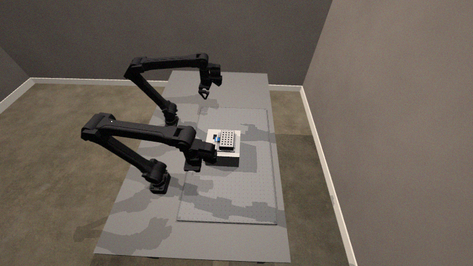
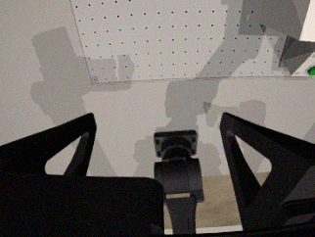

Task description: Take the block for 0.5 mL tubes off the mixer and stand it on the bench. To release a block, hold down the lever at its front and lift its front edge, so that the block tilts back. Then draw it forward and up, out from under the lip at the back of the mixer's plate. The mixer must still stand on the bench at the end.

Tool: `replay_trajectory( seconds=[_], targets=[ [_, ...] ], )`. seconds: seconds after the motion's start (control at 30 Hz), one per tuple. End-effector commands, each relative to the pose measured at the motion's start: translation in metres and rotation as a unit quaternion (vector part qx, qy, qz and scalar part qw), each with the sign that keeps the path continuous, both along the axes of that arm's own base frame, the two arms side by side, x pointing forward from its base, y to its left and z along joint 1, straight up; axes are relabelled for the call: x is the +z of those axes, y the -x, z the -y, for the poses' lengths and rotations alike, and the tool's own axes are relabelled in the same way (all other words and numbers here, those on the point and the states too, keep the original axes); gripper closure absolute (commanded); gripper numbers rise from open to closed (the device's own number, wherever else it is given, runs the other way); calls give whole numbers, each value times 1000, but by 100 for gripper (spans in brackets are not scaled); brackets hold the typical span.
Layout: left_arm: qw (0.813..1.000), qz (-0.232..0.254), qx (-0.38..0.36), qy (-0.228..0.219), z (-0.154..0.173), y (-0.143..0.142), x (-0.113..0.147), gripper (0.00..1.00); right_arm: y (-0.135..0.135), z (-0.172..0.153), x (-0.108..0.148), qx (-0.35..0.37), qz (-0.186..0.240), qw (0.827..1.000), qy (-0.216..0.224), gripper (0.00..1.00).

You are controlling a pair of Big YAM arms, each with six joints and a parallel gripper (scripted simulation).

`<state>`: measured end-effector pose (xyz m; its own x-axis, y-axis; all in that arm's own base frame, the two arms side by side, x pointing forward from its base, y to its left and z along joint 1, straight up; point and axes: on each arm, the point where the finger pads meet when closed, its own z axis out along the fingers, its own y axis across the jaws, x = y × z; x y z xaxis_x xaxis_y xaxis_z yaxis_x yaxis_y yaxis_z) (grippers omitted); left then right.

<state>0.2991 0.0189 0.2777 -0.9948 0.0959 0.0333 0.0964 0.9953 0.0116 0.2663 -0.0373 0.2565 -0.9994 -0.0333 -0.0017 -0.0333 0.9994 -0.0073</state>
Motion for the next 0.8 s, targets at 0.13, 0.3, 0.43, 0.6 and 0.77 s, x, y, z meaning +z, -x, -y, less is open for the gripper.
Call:
replay_trajectory(
  seconds=[0.13,0.3,0.43,0.6,0.77],
  targets=[
    [997,24,-68,0,25,-32,18,0,12,-6,4,-5,9,1000,1,100],
    [990,30,-140,0,58,-48,21,0,8,-4,4,-7,7,1000,1,100],
    [984,25,-179,1,74,-59,17,0,3,-2,7,-9,9,1000,1,100],
    [979,23,-204,1,84,-66,17,0,0,-1,12,-9,15,1000,2,100],
    [965,35,-262,2,114,-75,27,0,1,-1,22,-6,31,999,4,100]
  ],
)
